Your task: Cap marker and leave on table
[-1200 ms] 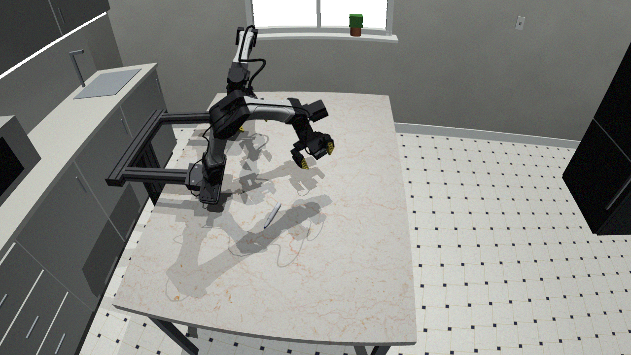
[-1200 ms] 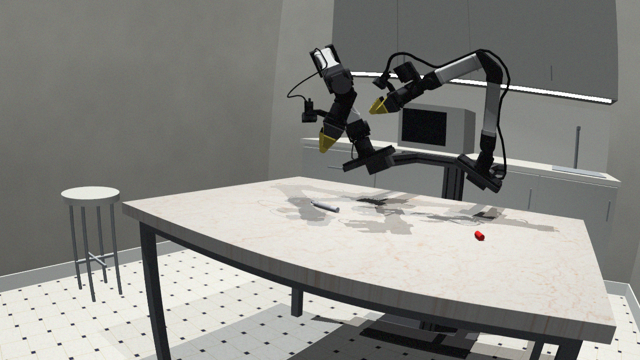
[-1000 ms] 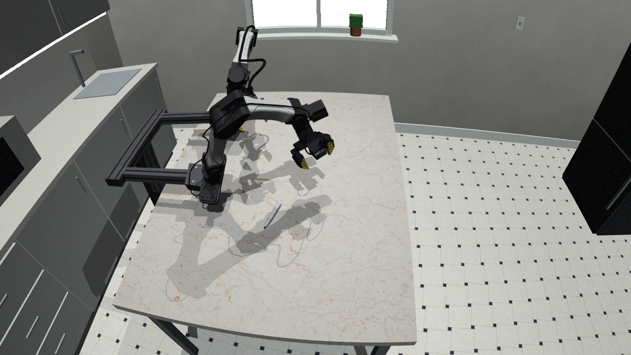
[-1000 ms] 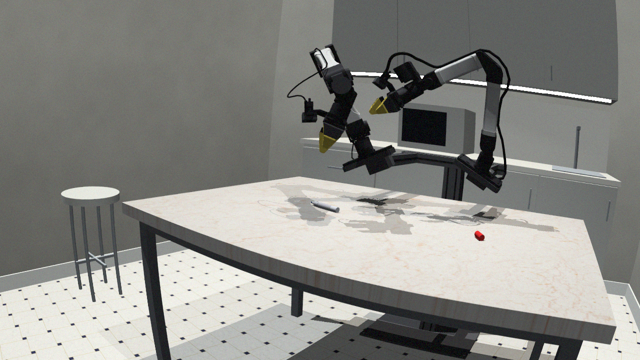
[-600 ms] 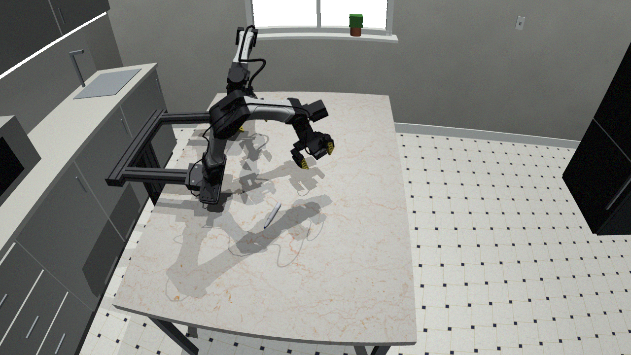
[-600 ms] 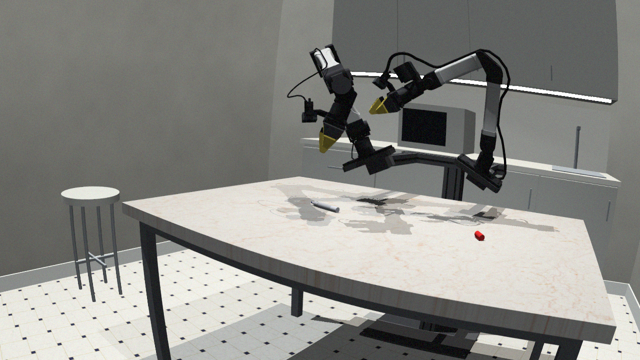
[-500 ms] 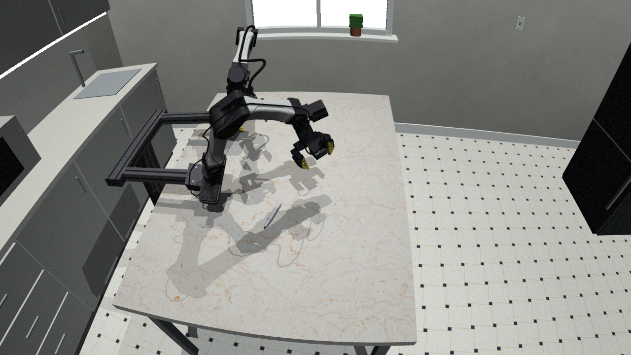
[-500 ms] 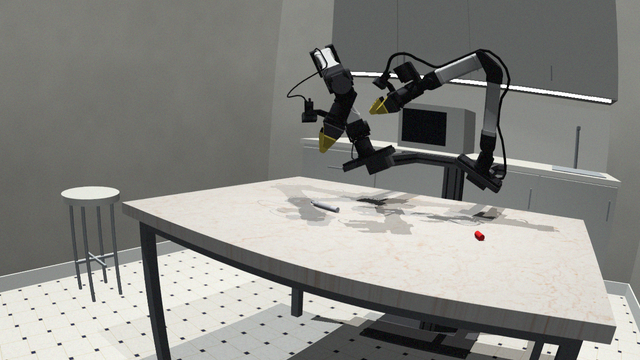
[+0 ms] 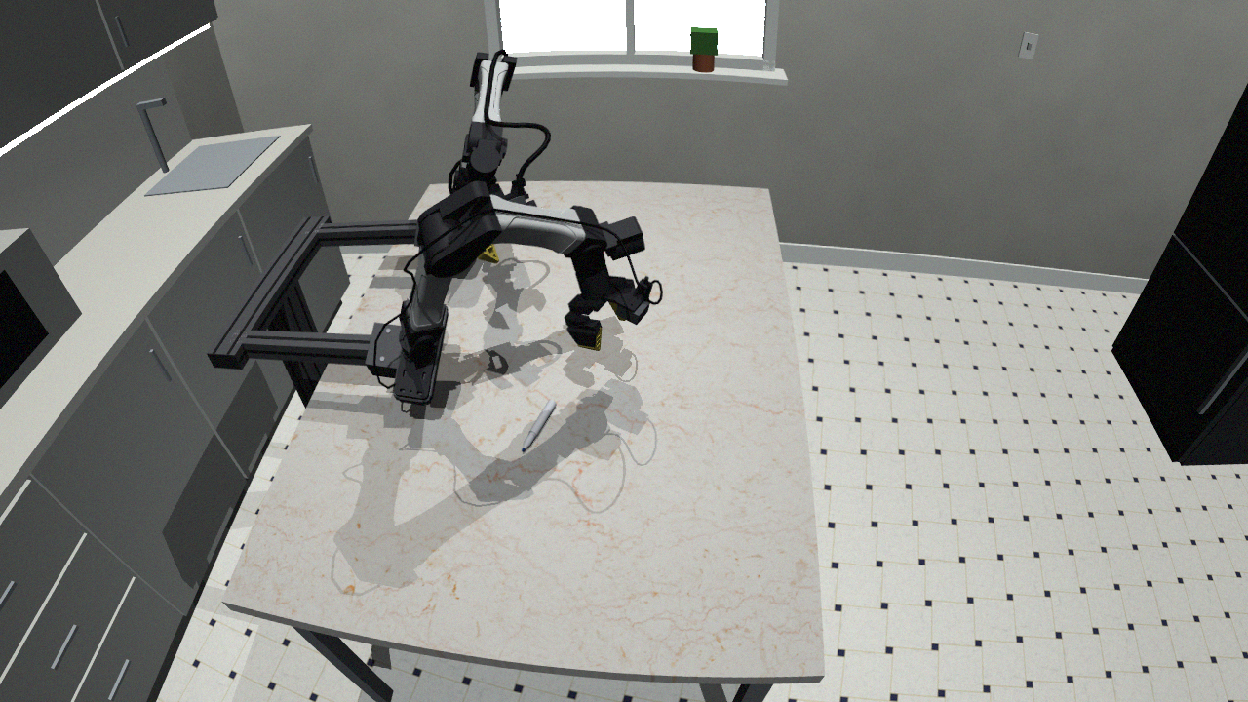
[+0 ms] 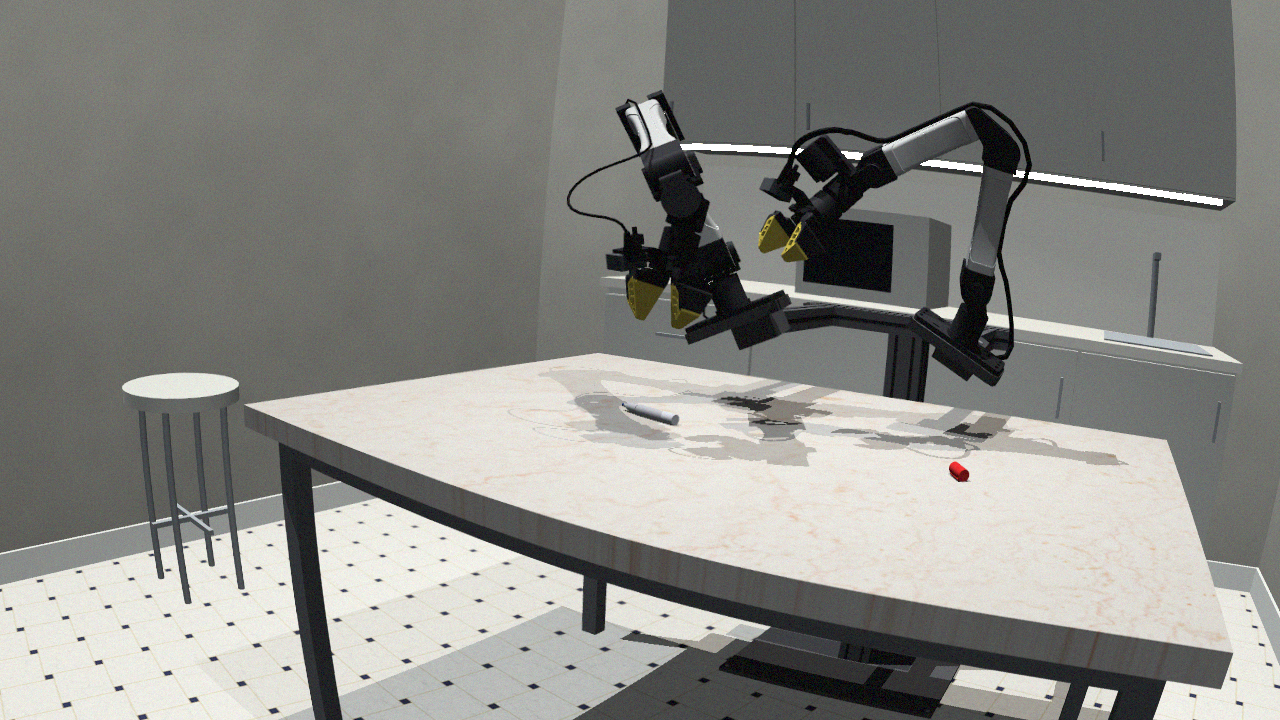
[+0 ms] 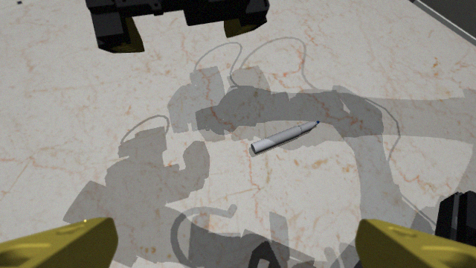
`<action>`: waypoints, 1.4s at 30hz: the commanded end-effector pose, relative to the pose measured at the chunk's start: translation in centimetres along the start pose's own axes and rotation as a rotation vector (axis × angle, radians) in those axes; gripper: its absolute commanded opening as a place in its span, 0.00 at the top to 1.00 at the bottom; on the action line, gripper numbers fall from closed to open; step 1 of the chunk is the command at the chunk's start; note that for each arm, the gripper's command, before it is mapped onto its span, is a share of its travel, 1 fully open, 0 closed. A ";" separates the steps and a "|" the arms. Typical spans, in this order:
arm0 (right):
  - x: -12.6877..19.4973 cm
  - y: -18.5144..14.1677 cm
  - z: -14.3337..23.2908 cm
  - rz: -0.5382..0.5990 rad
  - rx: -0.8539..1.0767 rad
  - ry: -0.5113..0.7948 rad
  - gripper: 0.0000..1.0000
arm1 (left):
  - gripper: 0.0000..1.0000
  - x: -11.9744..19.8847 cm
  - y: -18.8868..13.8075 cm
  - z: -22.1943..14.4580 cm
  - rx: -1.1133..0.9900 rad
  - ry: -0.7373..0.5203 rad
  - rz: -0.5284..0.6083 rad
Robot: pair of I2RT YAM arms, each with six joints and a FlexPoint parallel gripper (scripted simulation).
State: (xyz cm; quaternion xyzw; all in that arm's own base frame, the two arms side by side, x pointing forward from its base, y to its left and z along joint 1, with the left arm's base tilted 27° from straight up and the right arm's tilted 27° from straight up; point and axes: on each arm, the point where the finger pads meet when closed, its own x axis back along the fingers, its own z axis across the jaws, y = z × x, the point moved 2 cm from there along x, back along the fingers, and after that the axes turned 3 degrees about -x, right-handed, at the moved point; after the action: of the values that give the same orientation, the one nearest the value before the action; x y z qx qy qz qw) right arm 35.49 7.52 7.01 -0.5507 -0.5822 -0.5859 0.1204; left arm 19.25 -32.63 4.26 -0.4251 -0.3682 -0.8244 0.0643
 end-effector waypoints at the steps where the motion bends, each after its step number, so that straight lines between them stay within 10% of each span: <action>1: -1.0 -1.5 -0.7 0.084 0.253 -0.018 0.00 | 0.00 0.5 -1.4 1.5 0.086 -0.011 0.061; 28: -8.8 -10.4 -4.7 0.468 1.596 -0.244 0.00 | 0.00 -1.5 -17.3 20.5 0.769 0.084 0.673; 42: -9.9 -12.0 -5.1 0.525 1.739 -0.271 0.00 | 0.00 -2.3 -26.0 30.2 1.158 0.170 0.986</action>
State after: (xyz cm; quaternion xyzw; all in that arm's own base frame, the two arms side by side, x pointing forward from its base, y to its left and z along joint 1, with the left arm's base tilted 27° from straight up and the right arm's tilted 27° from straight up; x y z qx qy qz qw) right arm 26.61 1.40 -5.97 -0.4593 -0.6710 0.1601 0.5596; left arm 29.84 4.26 -0.63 -0.3636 -0.5211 -0.4381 0.6358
